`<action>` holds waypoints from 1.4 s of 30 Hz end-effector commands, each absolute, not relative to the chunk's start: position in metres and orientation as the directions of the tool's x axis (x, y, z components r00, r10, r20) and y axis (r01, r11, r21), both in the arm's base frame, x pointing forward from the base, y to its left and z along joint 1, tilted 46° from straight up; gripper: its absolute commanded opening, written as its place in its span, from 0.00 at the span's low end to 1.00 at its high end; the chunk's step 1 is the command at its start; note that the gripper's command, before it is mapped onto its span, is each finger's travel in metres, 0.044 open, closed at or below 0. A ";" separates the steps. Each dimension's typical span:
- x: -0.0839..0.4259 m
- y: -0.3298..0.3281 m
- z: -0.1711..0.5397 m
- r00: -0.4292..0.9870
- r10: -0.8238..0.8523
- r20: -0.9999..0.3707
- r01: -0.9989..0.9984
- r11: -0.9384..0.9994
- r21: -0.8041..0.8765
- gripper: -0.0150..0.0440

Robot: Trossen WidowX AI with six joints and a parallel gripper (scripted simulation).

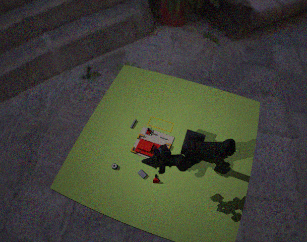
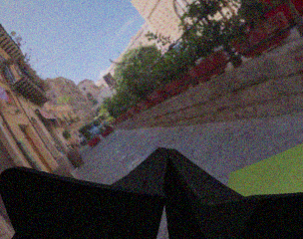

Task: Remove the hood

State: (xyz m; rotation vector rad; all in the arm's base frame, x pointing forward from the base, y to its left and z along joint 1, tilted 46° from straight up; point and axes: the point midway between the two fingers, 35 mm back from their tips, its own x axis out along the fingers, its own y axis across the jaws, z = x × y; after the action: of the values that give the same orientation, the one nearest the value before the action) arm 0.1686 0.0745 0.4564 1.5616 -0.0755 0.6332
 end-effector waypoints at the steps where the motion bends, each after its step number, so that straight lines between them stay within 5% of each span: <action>1: 0.170 0.076 0.455 0.843 0.330 0.425 -0.415 -0.102 0.904 0.30; 10: 0.253 0.125 0.379 0.886 0.463 -0.005 -0.201 0.395 0.896 0.70; 17: 0.303 0.143 0.292 0.767 0.515 -0.383 -0.093 0.680 0.727 1.00; 28: 0.330 0.139 0.159 0.340 0.572 -0.746 -0.116 0.813 0.570 1.00; 37: 0.316 0.132 0.082 -0.058 0.701 -0.711 -0.118 0.702 0.702 1.00; 42: 0.315 0.129 0.075 -0.081 0.713 -0.696 -0.112 0.688 0.717 1.00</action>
State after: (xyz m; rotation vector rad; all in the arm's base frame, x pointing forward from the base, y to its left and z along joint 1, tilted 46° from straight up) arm 0.3140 0.1305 0.0788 0.5047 1.4978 0.6968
